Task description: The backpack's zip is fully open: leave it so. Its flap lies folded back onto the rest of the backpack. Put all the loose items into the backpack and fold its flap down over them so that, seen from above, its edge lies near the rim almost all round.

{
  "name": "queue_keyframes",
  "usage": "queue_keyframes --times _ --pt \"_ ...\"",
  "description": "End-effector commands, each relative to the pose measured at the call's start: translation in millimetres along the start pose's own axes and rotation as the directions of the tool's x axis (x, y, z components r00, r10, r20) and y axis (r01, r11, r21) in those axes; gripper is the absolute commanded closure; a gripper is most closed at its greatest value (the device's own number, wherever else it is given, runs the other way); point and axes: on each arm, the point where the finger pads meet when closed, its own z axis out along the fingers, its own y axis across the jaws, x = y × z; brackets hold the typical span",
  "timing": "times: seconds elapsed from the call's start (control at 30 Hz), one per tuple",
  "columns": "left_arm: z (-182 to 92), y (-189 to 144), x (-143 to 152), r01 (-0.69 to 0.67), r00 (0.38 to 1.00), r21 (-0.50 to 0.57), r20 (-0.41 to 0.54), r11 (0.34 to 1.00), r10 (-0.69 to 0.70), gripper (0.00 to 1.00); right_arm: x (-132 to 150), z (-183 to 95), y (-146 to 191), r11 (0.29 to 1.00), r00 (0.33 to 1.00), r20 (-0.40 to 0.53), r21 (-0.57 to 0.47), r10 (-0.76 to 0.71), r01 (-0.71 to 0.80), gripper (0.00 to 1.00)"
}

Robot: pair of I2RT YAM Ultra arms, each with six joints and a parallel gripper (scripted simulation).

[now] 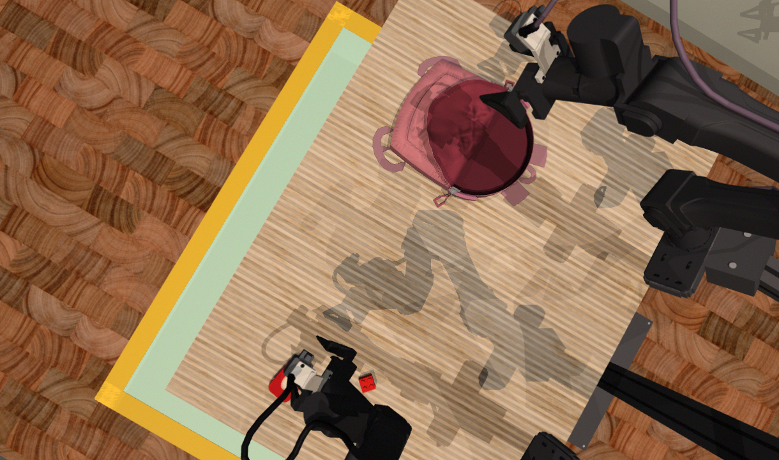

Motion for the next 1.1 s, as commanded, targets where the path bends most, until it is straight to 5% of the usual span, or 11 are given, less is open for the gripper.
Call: queue_keyframes --times 0.0,0.53,0.57,0.7,1.07 --pt "0 -1 -7 -0.001 1.000 0.003 0.020 1.000 0.001 0.00 -5 -2 1 1.000 1.000 0.016 -0.002 -0.004 0.004 0.00" --pt "0 -1 -7 -0.001 1.000 0.003 0.020 1.000 0.001 0.00 -5 -2 1 1.000 1.000 0.016 -0.002 -0.004 0.004 0.00" --pt "0 -1 -7 -0.001 1.000 0.003 0.020 1.000 0.001 0.10 -5 -2 1 1.000 1.000 0.016 -0.002 -0.004 0.004 0.10" --pt "-1 4 7 0.000 1.000 -0.010 -0.017 1.000 0.000 0.10 11 6 -3 1.000 0.999 -0.033 0.009 0.008 -0.008 0.10" --pt "-1 1 -4 -0.001 1.000 -0.001 0.014 1.000 0.001 0.10 -3 -1 0 1.000 1.000 0.009 0.001 -0.002 0.002 0.10"
